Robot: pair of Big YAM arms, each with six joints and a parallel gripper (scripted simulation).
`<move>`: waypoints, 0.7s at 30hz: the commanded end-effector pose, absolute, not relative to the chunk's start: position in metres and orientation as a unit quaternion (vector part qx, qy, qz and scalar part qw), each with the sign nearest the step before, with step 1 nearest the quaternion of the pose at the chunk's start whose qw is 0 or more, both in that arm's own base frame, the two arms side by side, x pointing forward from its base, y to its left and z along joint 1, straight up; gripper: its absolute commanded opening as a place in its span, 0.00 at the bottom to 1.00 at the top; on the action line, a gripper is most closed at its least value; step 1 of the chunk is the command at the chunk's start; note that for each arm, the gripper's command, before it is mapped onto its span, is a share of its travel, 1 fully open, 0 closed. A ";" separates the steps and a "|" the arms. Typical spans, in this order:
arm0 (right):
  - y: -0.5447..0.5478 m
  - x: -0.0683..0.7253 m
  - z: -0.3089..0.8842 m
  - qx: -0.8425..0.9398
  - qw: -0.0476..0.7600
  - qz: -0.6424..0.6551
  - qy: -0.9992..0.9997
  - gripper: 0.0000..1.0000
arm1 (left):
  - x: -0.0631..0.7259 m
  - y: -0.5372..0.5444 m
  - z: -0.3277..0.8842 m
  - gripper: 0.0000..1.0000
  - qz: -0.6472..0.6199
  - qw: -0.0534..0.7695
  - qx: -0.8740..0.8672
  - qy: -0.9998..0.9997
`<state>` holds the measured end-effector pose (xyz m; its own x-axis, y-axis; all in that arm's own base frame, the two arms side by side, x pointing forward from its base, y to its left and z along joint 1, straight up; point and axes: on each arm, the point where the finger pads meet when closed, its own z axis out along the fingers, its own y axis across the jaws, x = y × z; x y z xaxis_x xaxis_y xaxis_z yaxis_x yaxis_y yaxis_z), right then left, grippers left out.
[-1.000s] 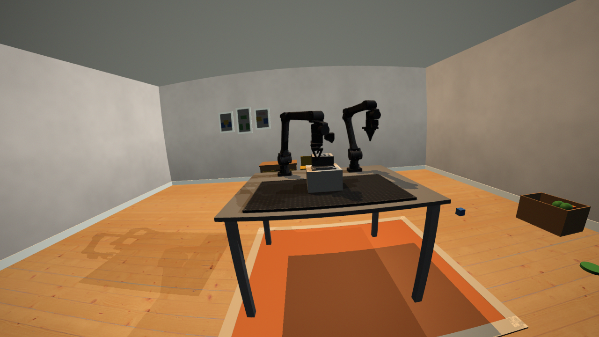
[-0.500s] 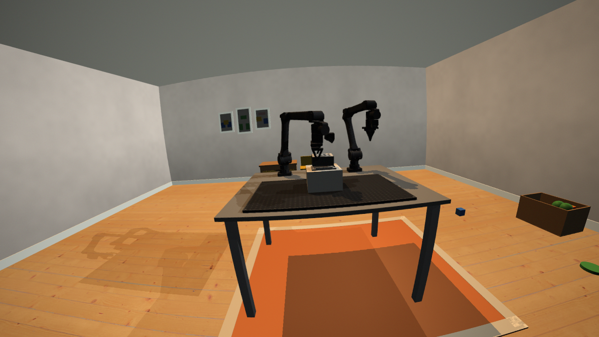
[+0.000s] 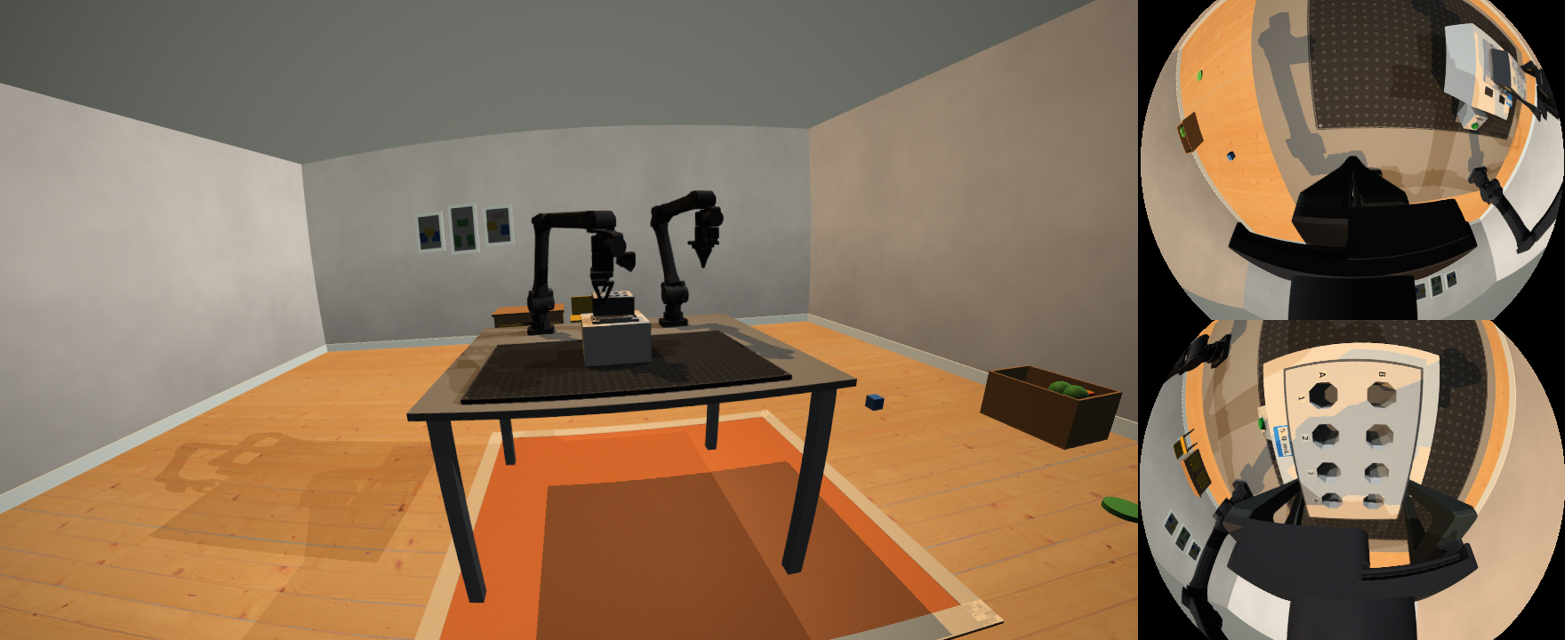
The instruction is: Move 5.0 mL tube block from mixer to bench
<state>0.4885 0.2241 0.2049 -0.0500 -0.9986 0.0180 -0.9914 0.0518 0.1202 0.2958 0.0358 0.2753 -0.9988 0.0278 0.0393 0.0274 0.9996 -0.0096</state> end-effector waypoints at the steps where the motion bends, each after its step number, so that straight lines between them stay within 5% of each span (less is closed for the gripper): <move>1: 0.240 0.511 0.264 0.690 -0.020 -0.016 -0.724 0.00 | 0.296 0.033 0.278 0.00 0.005 0.020 -0.014 -1.000; 21: 0.236 0.502 0.286 0.689 -0.032 -0.011 -0.724 0.00 | 0.295 0.033 0.278 0.00 0.006 0.022 -0.014 -1.000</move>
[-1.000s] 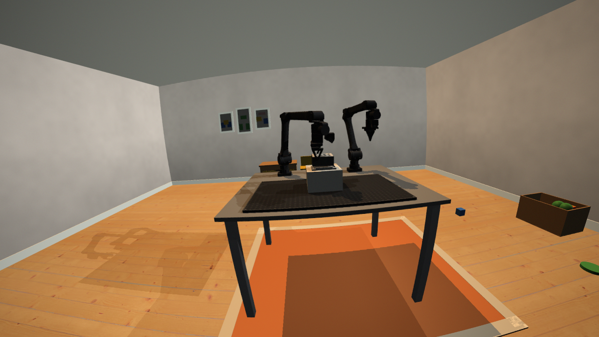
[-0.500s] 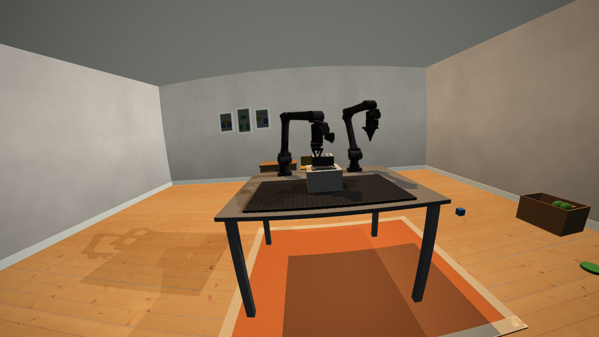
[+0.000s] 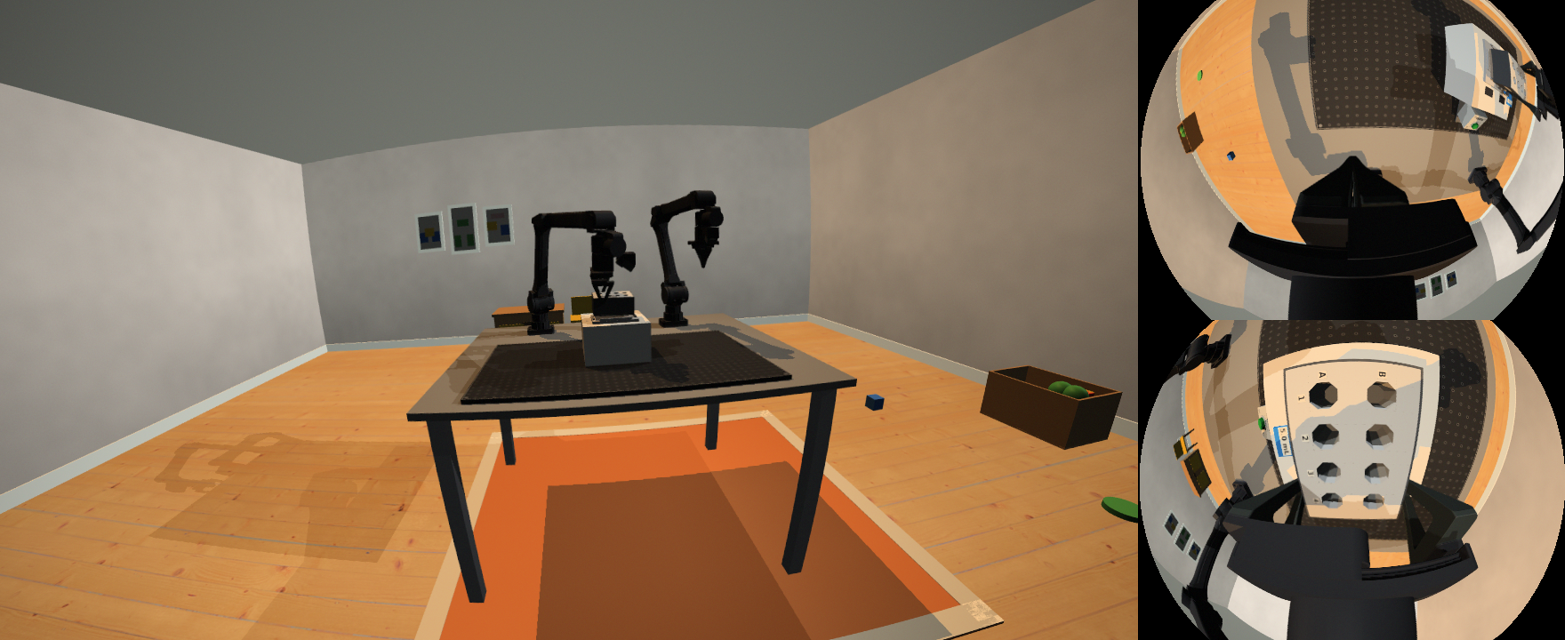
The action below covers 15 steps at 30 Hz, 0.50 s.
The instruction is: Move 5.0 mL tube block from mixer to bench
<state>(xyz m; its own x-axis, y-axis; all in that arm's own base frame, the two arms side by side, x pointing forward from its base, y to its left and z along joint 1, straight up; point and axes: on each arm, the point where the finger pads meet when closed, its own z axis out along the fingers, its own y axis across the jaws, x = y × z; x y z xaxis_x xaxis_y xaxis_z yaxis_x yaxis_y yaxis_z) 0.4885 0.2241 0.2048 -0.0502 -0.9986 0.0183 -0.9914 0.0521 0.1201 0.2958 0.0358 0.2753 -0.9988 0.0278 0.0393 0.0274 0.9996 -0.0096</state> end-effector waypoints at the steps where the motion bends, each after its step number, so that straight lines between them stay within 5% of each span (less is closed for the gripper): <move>1: 0.236 0.501 0.287 0.689 -0.032 -0.011 -0.724 0.00 | 0.295 0.033 0.278 0.00 0.006 0.022 -0.014 -1.000; 15: 0.235 0.499 0.295 0.689 -0.037 -0.009 -0.723 0.00 | 0.295 0.033 0.277 0.00 0.006 0.023 -0.014 -1.000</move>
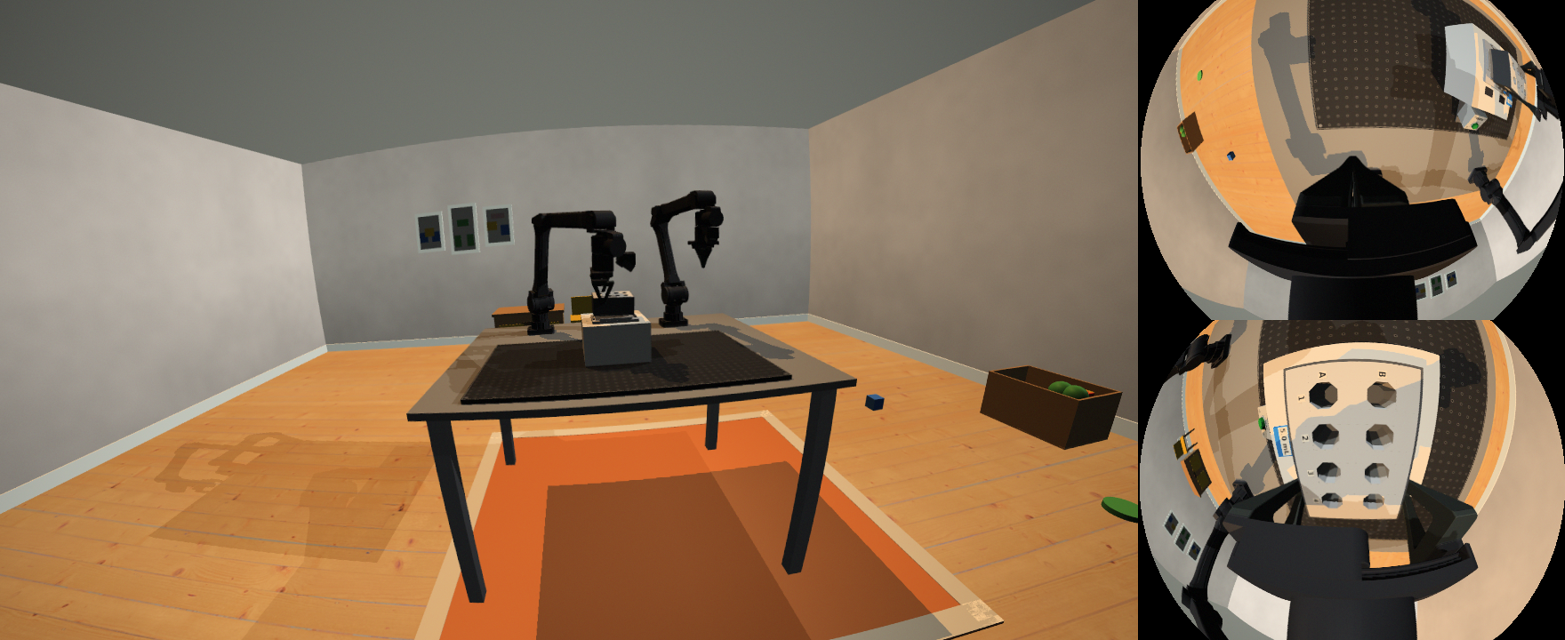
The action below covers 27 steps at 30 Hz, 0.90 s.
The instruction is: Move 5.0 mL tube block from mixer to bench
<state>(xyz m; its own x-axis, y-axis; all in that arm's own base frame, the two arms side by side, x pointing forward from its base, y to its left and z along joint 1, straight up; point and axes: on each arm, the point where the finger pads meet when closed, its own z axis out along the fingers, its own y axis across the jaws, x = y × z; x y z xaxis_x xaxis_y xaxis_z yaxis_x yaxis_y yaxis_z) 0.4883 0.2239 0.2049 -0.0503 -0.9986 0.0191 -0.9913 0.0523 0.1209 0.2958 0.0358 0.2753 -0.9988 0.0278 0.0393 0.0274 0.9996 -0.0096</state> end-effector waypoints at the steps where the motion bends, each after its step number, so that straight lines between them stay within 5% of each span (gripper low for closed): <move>1: 0.235 0.499 0.295 0.689 -0.037 -0.009 -0.723 0.00 | 0.295 0.033 0.277 0.00 0.006 0.023 -0.014 -1.000; 27: 0.240 0.509 0.274 0.690 -0.030 -0.012 -0.723 0.00 | 0.295 0.033 0.277 0.00 0.007 0.025 -0.014 -1.000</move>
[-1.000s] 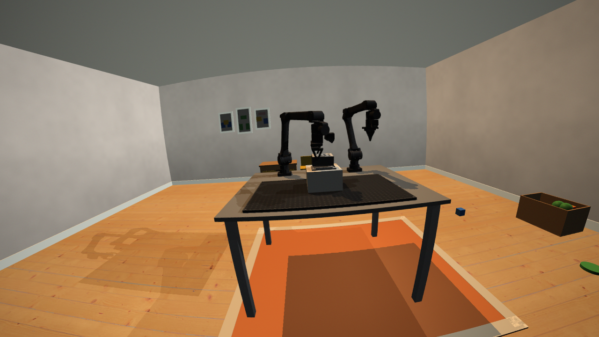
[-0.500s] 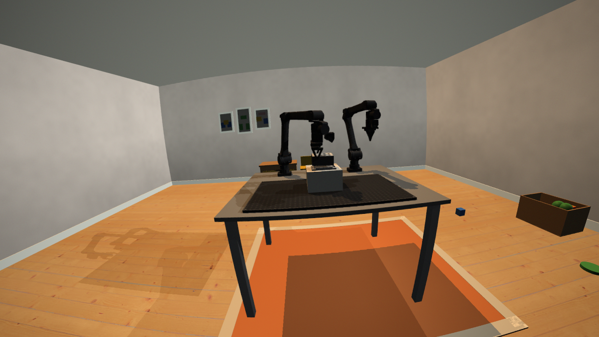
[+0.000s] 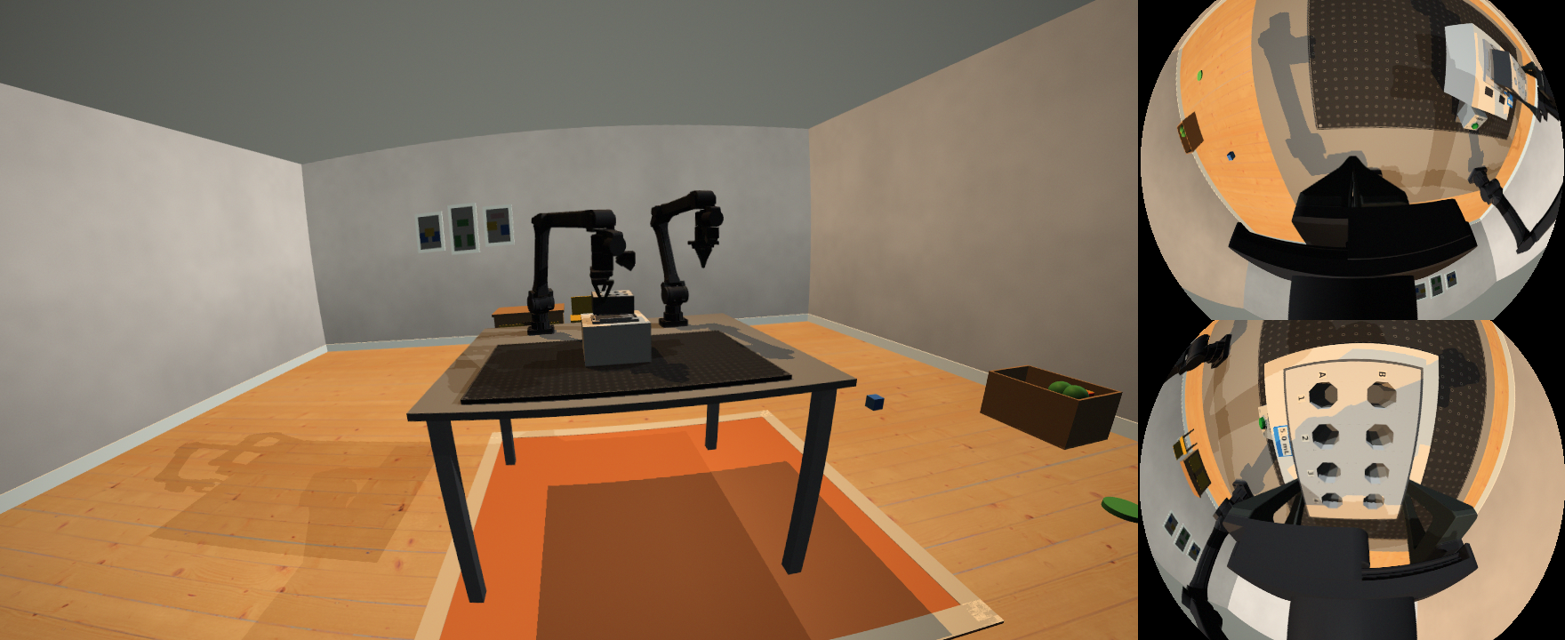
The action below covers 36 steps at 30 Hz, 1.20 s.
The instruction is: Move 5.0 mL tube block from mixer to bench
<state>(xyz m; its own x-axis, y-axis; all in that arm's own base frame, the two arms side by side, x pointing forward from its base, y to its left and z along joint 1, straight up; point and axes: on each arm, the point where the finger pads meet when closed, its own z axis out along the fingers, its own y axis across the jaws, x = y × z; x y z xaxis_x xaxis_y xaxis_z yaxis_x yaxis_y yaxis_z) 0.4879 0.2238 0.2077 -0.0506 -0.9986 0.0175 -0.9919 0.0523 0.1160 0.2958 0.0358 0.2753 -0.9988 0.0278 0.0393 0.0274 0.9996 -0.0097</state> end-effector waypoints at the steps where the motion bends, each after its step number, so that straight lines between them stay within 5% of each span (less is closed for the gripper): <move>1: 0.240 0.509 0.274 0.690 -0.030 -0.012 -0.723 0.00 | 0.295 0.033 0.277 0.00 0.007 0.025 -0.014 -1.000; 36: 0.156 0.482 0.265 0.694 -0.045 0.015 -0.718 0.00 | 0.296 0.033 0.276 0.00 0.006 0.024 -0.014 -1.000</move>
